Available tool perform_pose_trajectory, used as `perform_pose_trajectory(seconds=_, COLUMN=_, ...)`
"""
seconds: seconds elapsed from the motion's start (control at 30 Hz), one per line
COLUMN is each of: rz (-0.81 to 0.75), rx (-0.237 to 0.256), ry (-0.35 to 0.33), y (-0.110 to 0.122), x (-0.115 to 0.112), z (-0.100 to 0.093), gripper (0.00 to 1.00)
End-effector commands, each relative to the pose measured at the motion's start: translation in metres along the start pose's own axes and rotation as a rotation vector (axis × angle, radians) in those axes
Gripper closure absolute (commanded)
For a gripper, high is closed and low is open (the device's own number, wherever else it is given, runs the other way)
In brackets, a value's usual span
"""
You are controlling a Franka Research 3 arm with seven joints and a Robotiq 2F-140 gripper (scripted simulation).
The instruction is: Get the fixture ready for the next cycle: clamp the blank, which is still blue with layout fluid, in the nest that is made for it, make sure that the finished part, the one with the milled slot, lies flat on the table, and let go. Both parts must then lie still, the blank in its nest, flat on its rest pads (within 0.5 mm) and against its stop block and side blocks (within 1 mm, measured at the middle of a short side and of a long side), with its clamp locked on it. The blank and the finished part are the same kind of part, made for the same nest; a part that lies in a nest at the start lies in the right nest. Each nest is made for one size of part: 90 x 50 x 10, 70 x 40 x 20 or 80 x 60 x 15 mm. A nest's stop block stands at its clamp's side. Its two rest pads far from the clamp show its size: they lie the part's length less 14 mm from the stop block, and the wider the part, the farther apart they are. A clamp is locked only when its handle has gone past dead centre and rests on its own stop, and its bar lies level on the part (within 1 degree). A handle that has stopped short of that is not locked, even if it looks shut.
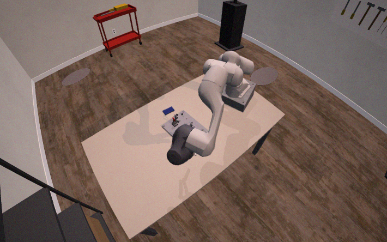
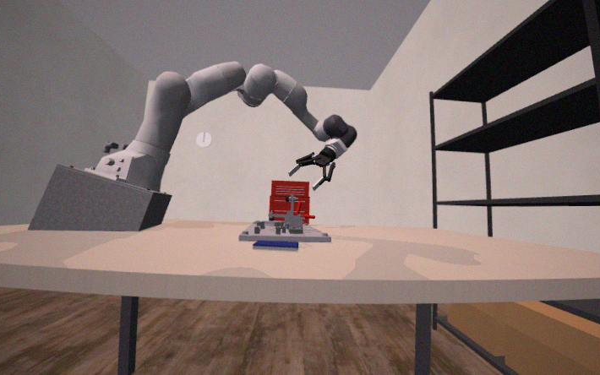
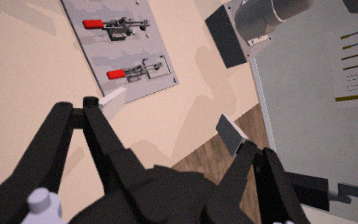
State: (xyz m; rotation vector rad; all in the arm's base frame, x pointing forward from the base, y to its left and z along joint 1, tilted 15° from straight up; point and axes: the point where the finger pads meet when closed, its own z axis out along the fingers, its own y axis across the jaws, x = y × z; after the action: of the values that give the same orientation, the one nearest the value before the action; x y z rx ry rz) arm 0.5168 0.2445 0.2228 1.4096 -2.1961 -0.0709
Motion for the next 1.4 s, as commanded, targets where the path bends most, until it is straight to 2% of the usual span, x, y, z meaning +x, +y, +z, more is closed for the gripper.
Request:
perform_pose_trajectory(seconds=0.0, rz=0.0, rx=0.0, ry=0.0, y=0.0, x=0.0, z=0.0, gripper=0.0)
perform_pose_trajectory(seconds=0.67, rz=-0.01, rx=0.004, ry=-0.003, y=-0.001, x=0.001, z=-0.001, gripper=0.0)
perform_pose_trajectory(seconds=0.8, rz=-0.072, rx=0.028, ry=-0.018, y=-0.005, x=0.007, z=-0.003, gripper=0.0)
perform_pose_trajectory(seconds=0.9, rz=-0.168, rx=0.067, ry=-0.038, y=-0.011, x=0.016, z=-0.006, gripper=0.0)
perform_pose_trajectory(seconds=1.0, rz=-0.168, rx=0.067, ry=-0.038, y=-0.011, x=0.016, z=-0.006, gripper=0.0)
perform_pose_trajectory(seconds=1.03, rz=-0.21, rx=0.084, ry=-0.045, y=-0.013, x=0.021, z=-0.006, gripper=0.0)
perform_pose_trajectory(seconds=1.13, rz=-0.21, rx=0.084, ry=-0.045, y=-0.013, x=0.021, z=-0.006, gripper=0.0)
perform_pose_trajectory(seconds=1.17, rz=-0.258, rx=0.104, ry=-0.053, y=-0.015, x=0.026, z=-0.007, gripper=0.0)
perform_pose_trajectory(seconds=1.27, rz=-0.258, rx=0.104, ry=-0.053, y=-0.015, x=0.026, z=-0.007, gripper=0.0)
perform_pose_trajectory(seconds=1.3, rz=-0.311, rx=0.126, ry=-0.06, y=-0.018, x=0.031, z=-0.008, gripper=0.0)
perform_pose_trajectory(seconds=1.37, rz=-0.311, rx=0.126, ry=-0.06, y=-0.018, x=0.031, z=-0.008, gripper=0.0)
